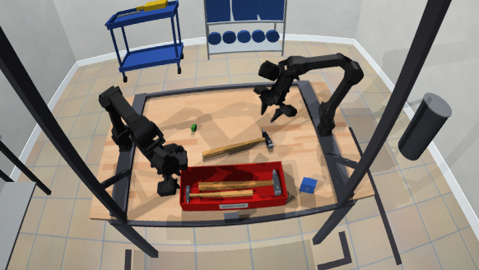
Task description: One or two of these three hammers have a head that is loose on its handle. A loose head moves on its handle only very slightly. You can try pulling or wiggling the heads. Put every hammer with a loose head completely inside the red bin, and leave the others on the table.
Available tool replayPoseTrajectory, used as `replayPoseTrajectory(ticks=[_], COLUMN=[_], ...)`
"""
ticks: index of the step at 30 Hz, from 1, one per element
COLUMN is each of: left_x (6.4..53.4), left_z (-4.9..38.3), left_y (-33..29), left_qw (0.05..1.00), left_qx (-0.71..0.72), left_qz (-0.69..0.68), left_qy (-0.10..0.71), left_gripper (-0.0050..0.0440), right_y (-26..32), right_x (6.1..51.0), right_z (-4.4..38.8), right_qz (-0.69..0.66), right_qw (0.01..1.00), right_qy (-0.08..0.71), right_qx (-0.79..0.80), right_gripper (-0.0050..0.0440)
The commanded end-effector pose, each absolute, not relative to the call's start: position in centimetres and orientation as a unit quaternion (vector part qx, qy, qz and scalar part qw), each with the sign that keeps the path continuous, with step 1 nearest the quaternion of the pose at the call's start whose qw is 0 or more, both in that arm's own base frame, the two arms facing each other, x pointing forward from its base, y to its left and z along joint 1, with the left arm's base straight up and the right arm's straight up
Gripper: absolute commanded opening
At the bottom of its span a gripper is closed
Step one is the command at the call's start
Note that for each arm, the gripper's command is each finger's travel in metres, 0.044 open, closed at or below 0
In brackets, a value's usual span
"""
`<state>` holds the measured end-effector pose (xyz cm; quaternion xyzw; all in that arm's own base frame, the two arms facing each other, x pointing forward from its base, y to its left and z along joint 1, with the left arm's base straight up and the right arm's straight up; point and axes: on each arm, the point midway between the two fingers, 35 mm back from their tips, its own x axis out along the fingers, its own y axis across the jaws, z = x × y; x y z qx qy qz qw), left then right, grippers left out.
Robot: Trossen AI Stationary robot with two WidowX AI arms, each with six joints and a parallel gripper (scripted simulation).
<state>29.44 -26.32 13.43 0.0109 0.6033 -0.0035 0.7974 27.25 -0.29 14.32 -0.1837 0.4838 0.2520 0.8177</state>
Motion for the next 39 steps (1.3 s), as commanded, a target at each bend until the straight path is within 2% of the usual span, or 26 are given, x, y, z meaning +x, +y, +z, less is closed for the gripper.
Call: replayPoseTrajectory(ticks=[1,7,12,18,20,33,39], left_x=[28.2,28.2,28.2,28.4,28.4,28.4,28.4], left_z=[14.4,14.4,14.4,14.2,14.2,14.2,14.2], left_y=[-26.4,-26.5,-26.4,-26.6,-26.6,-26.6,-26.6], left_qw=[0.826,0.826,0.826,0.824,0.824,0.824,0.824], left_qx=[-0.004,-0.004,-0.004,-0.003,-0.003,-0.003,-0.003], left_qz=[-0.013,-0.013,-0.013,-0.013,-0.013,-0.013,-0.013], left_qy=[0.564,0.564,0.564,0.566,0.566,0.566,0.566], left_gripper=[0.0240,0.0240,0.0240,0.0240,0.0240,0.0240,0.0240], right_y=[-2.3,-2.2,0.1,5.4,5.4,18.9,20.7], right_x=[26.3,26.1,25.9,26.0,26.0,26.4,26.3], right_z=[14.0,13.9,13.6,13.6,13.6,14.1,14.1], right_qz=[0.260,0.260,0.262,0.262,0.262,0.264,0.260], right_qw=[0.781,0.779,0.778,0.778,0.778,0.783,0.784], right_qy=[0.535,0.537,0.540,0.539,0.539,0.533,0.534], right_qx=[-0.192,-0.191,-0.188,-0.188,-0.188,-0.182,-0.178], right_gripper=[0.0240,0.0240,0.0240,0.0240,0.0240,0.0240,0.0240])
